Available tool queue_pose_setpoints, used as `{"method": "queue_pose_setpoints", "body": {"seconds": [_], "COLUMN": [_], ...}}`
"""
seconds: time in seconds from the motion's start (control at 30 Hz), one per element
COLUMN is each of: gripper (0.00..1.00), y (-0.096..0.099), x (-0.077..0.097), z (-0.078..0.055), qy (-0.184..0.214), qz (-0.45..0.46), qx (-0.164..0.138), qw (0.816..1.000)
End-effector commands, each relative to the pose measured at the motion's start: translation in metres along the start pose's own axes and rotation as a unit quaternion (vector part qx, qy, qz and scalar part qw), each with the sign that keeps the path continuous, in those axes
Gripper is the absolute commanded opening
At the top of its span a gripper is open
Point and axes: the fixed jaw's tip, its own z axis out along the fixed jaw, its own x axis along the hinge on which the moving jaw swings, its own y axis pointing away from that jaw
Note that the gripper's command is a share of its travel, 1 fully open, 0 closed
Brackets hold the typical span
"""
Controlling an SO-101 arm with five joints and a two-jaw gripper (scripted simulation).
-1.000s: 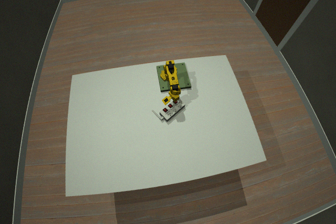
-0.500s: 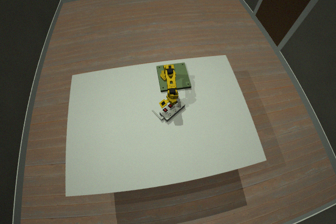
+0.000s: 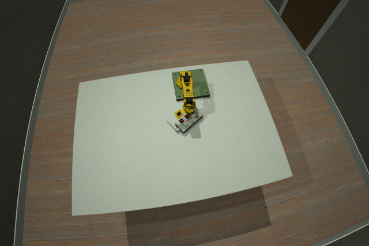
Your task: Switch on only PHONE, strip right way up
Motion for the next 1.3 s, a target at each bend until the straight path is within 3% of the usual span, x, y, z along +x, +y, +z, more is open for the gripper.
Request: {"method": "queue_pose_setpoints", "body": {"seconds": [0.0, 1.27], "gripper": [0.00, 0.00], "y": [-0.0004, 0.0000], "x": [-0.0015, -0.0047], "z": [0.0005, 0.0053], "qy": [0.002, 0.001], "qz": [0.008, 0.013], "qx": [0.003, 0.003], "qw": [1.000, 1.000]}}
